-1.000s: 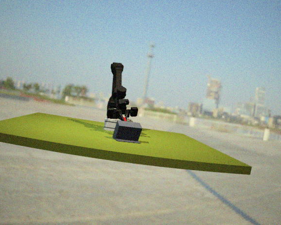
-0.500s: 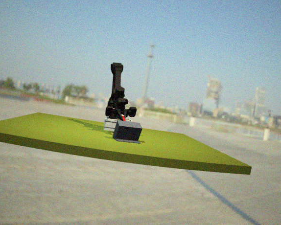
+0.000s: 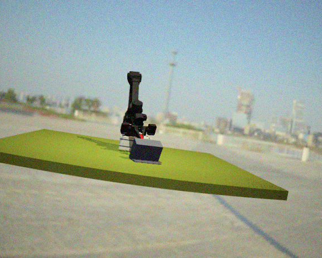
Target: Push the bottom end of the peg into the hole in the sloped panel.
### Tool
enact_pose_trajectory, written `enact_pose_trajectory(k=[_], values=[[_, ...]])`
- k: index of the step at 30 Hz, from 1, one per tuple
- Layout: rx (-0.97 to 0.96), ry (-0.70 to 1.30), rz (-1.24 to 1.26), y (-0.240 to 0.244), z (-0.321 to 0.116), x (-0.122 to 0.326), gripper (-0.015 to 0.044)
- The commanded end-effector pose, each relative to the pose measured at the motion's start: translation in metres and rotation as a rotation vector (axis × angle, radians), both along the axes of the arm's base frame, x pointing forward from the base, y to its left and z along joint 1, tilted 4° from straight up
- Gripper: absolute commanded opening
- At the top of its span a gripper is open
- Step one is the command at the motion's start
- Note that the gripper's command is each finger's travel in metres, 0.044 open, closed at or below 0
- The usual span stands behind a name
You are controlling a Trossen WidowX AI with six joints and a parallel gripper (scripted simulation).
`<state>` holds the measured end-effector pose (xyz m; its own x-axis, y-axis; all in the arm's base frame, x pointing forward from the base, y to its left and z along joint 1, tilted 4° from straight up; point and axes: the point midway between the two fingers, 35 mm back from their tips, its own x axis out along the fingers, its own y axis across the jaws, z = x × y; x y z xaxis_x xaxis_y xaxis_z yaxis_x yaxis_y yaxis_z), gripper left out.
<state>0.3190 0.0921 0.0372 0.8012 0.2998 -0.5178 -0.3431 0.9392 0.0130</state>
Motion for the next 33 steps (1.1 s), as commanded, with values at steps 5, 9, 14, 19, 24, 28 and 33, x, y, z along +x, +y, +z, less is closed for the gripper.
enact_pose_trajectory(k=[5,9,14,19,24,28,33], values=[[-0.007,-0.021,0.007,0.001,0.000,0.007,0.0000],[-0.011,-0.030,0.008,0.001,0.000,0.010,0.0000],[-0.016,-0.040,0.010,0.002,-0.001,0.013,0.0000],[-0.021,-0.050,0.012,0.002,-0.002,0.016,0.0000],[-0.026,-0.060,0.014,0.002,-0.004,0.020,0.0000],[-0.030,-0.068,0.015,0.002,-0.005,0.022,0.0000],[-0.034,-0.078,0.017,0.002,-0.006,0.025,0.0000]])
